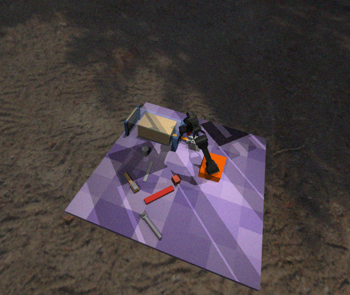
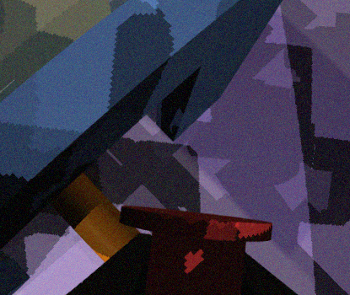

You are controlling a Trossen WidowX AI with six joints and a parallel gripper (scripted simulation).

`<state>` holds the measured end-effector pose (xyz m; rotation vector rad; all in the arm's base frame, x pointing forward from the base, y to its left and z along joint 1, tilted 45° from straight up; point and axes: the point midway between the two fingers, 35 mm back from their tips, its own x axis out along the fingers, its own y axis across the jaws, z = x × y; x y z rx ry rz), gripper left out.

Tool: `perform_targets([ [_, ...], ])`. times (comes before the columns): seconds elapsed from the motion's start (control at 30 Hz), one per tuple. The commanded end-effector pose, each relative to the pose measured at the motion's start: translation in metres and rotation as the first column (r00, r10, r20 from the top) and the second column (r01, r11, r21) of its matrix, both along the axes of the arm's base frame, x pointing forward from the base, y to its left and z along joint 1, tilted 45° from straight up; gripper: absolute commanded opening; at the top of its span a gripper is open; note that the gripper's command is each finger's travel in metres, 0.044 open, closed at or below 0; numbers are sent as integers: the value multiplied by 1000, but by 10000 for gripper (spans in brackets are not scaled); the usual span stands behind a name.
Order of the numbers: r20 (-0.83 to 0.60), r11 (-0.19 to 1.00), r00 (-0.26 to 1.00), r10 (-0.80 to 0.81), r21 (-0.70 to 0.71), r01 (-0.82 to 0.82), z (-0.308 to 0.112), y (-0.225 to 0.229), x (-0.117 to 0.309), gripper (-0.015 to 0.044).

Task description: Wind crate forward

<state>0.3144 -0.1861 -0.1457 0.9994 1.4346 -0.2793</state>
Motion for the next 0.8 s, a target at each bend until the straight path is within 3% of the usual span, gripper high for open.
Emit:
perform_targets([
  [0.0, -5, 1000, 1000, 0, 31, 0, 8, 14, -2, 0],
  [0.77, -7, 999, 1000, 0, 33, 0, 31, 38, -13, 0],
])
